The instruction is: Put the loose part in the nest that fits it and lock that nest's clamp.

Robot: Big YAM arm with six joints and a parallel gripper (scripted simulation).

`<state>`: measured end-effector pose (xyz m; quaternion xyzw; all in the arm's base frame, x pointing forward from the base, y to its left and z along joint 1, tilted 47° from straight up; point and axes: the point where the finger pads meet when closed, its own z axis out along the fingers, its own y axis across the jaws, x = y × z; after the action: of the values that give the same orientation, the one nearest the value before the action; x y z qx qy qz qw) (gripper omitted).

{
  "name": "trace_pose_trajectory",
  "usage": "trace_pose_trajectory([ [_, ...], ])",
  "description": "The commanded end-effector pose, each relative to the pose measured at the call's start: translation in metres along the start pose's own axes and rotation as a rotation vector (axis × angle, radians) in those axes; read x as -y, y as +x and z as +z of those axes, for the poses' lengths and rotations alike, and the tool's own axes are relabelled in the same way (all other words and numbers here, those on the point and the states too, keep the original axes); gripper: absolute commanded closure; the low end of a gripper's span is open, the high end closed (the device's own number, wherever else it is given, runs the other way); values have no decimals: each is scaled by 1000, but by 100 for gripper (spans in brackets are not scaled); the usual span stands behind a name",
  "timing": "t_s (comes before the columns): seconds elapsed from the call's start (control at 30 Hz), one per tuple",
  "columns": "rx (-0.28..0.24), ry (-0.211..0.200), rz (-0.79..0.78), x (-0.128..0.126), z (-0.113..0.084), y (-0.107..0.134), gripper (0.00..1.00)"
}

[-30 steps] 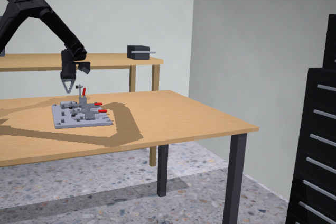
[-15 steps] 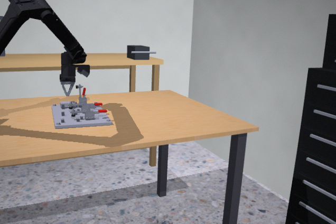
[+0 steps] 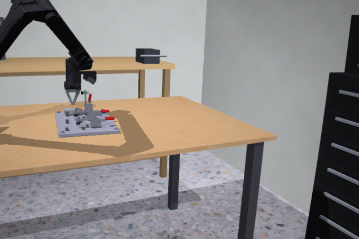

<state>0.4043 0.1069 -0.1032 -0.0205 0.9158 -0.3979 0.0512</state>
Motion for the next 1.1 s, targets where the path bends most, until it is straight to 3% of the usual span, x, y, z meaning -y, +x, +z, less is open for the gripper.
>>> trace_pose_trajectory([
  [0.0, 32, -17, 7, -11, -7, -11, 100],
  [0.57, 34, -17, 10, -41, -12, -9, 100],
  [0.63, 34, -17, 10, -41, -12, -9, 100],
  [0.67, 24, -25, 52, -26, -12, -20, 100],
  [0.8, 30, -14, 6, -47, -12, -7, 100],
  [1.07, 16, -10, 16, -38, -8, -6, 100],
])
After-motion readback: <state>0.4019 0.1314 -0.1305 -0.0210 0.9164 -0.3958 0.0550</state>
